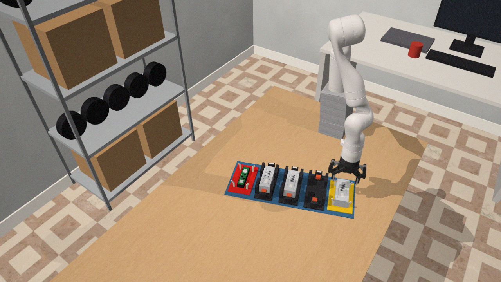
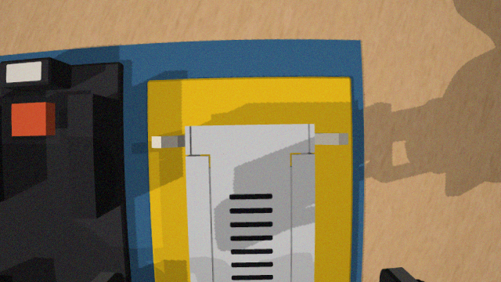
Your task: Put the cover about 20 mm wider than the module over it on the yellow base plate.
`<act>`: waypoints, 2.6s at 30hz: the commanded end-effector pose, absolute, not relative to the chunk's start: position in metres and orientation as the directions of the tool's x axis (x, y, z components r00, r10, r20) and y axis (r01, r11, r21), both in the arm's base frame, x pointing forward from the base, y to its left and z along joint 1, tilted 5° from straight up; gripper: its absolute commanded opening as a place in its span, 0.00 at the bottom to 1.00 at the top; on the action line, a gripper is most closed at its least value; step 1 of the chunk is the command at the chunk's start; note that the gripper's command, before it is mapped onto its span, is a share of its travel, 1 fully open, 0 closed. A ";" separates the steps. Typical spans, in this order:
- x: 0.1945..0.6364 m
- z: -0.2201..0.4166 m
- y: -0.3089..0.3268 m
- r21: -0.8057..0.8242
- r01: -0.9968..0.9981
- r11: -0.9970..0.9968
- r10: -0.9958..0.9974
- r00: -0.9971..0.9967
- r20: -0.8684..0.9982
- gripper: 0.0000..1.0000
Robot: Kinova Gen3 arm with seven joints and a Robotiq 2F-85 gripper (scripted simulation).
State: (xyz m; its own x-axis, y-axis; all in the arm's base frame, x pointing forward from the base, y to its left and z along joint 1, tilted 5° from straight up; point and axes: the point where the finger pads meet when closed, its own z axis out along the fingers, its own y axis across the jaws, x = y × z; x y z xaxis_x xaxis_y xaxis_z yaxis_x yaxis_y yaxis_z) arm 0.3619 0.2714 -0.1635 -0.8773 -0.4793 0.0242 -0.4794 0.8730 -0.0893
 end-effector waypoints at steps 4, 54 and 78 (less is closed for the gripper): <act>0.362 -0.127 0.275 -0.089 -0.479 0.873 -0.479 -0.877 0.023 1.00; 0.362 -0.130 0.275 -0.089 -0.479 0.873 -0.479 -0.877 0.023 1.00; 0.362 -0.130 0.275 -0.089 -0.479 0.873 -0.479 -0.877 0.023 1.00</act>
State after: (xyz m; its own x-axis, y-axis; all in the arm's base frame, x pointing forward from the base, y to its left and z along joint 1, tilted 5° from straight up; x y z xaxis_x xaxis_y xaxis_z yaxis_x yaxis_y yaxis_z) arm 0.3613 0.2743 -0.1306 -0.8774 -0.4791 0.0245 -0.4793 0.8731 -0.0892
